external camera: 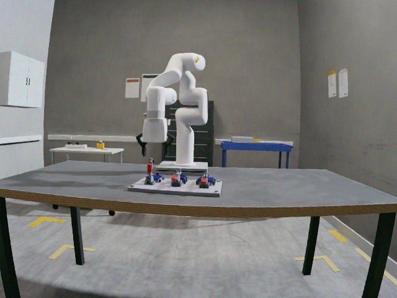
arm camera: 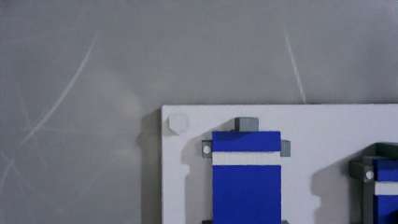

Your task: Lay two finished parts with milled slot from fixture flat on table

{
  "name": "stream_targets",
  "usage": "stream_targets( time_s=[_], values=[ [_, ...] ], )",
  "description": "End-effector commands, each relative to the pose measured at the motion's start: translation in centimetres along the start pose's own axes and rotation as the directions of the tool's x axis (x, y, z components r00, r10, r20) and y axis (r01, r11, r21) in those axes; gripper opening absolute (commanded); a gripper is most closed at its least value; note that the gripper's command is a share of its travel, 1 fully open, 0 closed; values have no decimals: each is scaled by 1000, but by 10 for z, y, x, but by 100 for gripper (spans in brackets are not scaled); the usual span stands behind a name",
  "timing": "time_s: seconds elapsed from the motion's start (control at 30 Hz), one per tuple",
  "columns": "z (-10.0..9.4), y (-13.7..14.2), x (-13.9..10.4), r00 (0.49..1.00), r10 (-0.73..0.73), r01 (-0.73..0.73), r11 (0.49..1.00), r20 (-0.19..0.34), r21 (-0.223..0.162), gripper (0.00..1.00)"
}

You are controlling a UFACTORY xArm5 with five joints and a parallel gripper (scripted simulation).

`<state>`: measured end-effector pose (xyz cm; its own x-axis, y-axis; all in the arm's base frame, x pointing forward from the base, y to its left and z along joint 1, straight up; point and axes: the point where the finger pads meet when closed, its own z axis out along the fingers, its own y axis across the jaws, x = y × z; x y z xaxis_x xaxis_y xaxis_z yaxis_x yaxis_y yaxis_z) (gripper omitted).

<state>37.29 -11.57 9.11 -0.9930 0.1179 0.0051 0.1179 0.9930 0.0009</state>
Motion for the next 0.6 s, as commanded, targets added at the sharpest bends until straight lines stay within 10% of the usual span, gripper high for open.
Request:
stream_targets(
  time_s=[0.0,0.57],
  values=[
    [-2,0,5,1000,0,0,1000,4,1,100],
    [2,0,9,1000,0,0,1000,4,1,100]
  ],
)
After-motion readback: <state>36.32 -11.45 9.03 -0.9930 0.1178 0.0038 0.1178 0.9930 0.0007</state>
